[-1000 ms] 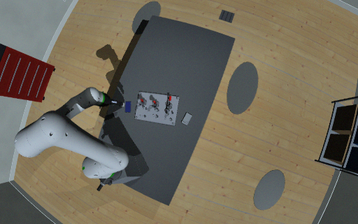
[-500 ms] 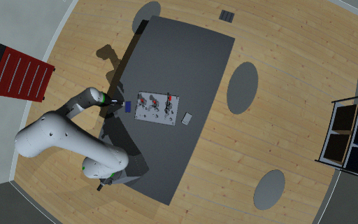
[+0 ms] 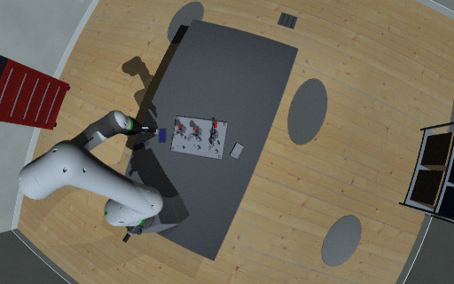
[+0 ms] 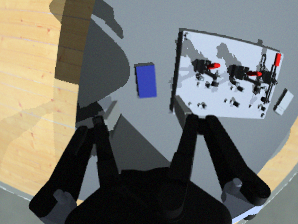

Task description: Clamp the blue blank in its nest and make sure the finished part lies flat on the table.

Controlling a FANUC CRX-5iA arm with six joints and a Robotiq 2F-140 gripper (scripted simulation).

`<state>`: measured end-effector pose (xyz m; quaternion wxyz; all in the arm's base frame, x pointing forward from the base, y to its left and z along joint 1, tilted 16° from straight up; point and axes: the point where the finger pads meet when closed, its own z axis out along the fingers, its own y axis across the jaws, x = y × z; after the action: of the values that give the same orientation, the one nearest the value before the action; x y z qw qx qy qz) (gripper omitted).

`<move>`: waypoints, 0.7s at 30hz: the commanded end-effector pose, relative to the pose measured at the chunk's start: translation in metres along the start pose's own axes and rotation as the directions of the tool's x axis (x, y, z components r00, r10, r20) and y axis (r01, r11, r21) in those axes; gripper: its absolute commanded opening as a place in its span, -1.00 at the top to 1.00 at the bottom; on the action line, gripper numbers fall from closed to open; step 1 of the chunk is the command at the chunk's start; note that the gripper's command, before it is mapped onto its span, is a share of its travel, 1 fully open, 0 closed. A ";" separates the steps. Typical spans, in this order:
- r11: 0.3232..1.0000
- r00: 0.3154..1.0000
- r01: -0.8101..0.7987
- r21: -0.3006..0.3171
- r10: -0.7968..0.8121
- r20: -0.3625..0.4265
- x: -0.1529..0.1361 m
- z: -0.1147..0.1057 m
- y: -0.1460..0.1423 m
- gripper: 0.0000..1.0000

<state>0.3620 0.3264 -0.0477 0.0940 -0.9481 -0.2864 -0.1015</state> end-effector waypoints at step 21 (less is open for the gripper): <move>1.000 1.000 0.000 0.000 0.000 0.000 0.000 0.002 0.000 -0.16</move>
<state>0.3621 0.3267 -0.0489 0.0940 -0.9481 -0.2864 -0.1015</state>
